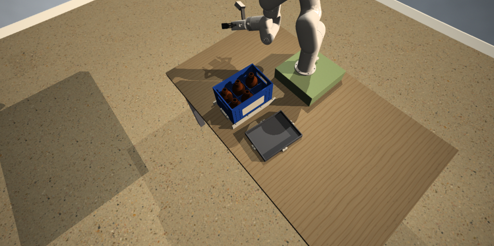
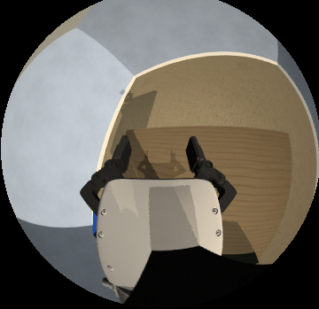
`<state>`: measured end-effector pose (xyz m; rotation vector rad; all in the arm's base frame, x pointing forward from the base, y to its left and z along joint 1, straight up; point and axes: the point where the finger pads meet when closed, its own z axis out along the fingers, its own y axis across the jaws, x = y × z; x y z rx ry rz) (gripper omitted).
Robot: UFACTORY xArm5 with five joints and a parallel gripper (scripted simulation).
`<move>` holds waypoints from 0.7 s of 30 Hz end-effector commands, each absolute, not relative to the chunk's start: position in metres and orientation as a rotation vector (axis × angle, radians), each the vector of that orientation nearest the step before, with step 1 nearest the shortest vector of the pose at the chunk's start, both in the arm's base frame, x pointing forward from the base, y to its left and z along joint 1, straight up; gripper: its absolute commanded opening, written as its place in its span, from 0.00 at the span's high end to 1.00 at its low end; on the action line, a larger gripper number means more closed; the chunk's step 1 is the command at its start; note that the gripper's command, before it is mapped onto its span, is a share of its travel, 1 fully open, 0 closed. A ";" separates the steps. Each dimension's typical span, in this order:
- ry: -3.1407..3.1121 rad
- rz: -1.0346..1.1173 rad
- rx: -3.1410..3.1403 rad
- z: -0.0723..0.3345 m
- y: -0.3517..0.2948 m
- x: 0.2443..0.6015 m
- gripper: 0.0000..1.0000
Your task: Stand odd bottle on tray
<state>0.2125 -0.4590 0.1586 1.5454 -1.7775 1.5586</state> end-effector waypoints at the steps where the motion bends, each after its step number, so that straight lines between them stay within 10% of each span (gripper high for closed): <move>1: -1.775 1.562 1.544 0.166 -0.460 0.213 0.00; 21: -1.775 1.562 1.543 0.259 -0.459 0.213 0.00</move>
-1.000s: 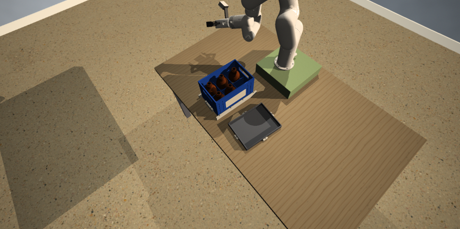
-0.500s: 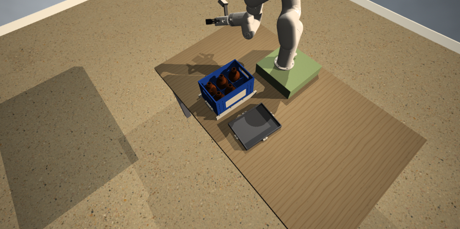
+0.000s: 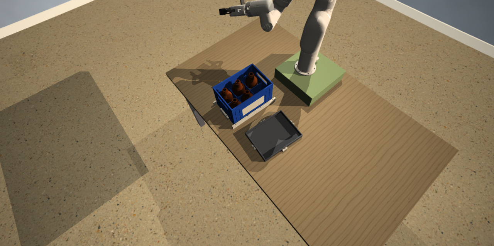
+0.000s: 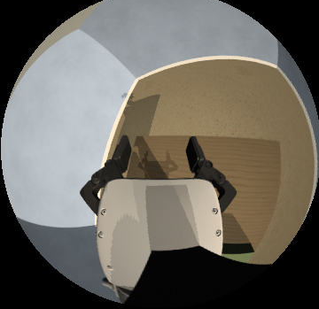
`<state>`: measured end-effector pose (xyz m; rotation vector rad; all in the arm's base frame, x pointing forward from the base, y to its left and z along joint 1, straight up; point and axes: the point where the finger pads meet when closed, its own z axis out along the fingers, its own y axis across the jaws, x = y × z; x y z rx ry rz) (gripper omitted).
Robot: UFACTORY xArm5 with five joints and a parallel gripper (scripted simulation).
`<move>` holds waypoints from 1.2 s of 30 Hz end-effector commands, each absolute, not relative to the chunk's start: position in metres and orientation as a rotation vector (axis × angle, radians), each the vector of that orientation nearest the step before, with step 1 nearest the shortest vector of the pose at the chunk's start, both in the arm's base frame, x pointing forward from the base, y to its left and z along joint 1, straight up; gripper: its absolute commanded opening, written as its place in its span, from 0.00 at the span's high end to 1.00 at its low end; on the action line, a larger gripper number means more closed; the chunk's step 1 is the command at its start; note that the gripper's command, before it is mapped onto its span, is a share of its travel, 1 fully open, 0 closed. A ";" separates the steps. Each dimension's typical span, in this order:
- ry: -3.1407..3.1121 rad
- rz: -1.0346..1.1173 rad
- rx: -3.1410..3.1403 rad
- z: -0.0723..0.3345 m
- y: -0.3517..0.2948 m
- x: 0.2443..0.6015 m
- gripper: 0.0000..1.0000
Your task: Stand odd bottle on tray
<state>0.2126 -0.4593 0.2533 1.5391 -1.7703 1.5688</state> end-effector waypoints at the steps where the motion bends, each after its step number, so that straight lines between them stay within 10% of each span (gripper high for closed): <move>1: -1.775 1.562 1.543 0.259 -0.459 0.213 0.00; 36: -1.786 1.003 2.276 0.180 -0.364 0.364 0.00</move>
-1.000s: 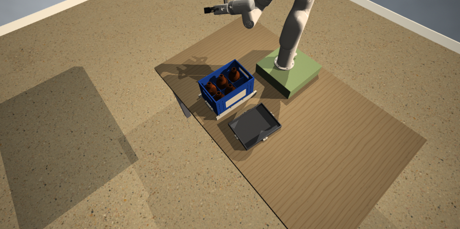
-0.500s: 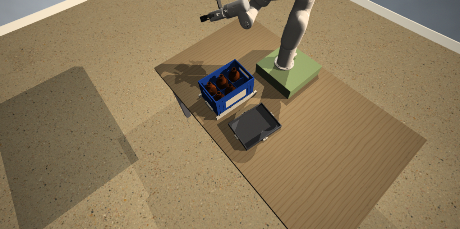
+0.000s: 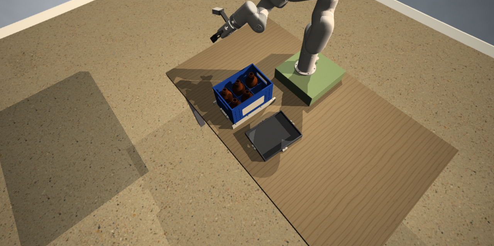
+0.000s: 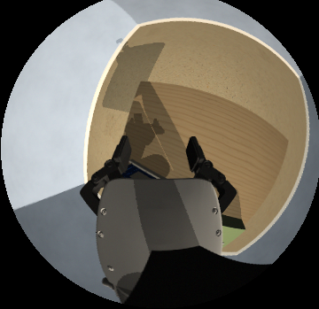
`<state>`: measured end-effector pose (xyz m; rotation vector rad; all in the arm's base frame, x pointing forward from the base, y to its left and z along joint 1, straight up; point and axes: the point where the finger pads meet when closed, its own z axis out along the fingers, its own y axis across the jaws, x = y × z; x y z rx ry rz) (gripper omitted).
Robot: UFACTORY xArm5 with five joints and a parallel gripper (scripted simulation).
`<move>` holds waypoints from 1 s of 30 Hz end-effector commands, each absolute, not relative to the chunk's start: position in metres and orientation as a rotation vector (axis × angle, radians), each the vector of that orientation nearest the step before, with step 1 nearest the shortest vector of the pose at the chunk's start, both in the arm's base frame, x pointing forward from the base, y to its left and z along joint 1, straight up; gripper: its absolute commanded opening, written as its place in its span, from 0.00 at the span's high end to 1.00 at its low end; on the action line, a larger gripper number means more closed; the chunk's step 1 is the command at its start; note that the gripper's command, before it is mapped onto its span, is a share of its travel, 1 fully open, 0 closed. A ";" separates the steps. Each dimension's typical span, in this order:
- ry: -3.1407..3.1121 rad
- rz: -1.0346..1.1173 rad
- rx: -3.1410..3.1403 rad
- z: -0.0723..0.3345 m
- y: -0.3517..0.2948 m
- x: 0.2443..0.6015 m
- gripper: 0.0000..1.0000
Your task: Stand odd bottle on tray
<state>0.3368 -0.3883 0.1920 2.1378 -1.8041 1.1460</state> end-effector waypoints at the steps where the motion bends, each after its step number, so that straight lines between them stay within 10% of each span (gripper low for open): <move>1: -1.784 0.994 2.285 0.179 -0.362 0.365 0.00; 30: -1.414 0.174 2.806 0.154 -0.181 0.407 0.00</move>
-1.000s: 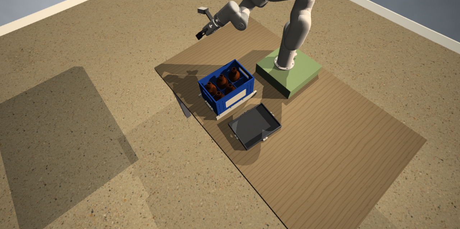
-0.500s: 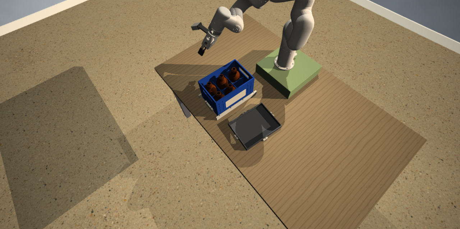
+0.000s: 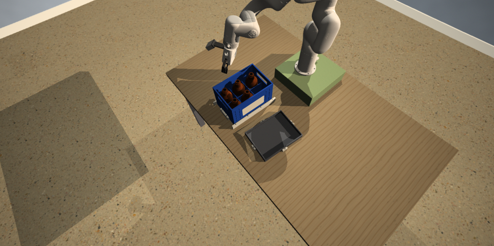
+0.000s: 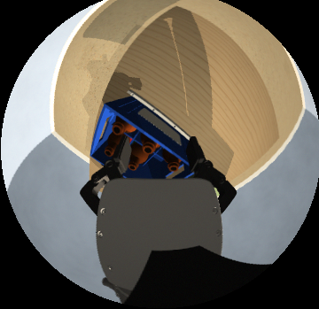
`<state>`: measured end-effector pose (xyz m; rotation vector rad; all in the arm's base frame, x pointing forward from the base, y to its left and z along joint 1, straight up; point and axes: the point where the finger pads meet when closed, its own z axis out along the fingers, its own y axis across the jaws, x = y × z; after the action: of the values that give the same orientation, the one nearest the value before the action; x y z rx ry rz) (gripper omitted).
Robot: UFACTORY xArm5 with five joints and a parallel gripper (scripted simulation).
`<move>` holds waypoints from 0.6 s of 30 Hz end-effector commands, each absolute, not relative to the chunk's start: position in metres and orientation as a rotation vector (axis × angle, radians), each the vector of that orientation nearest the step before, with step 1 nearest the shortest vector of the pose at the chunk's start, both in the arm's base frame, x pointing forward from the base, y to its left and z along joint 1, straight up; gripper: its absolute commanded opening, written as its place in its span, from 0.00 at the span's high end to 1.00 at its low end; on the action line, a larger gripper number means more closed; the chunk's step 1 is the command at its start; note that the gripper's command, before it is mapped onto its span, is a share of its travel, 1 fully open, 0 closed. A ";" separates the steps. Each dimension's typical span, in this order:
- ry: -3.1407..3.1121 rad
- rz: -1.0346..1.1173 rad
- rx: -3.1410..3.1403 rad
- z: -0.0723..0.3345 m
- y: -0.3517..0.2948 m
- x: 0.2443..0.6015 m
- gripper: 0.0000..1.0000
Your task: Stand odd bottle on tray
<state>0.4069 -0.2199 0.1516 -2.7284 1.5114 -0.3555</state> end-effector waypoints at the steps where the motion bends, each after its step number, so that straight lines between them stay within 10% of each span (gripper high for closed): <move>1: 1.409 -0.173 -2.796 0.154 -0.181 0.407 0.00; 15: 1.305 -0.003 -2.858 0.158 -0.145 0.400 0.00; 16: 1.305 -0.003 -2.858 0.158 -0.145 0.400 1.00; 18: 1.305 -0.003 -2.858 0.158 -0.145 0.400 1.00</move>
<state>0.3992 -0.1453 0.1564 -2.8569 1.3069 -0.0002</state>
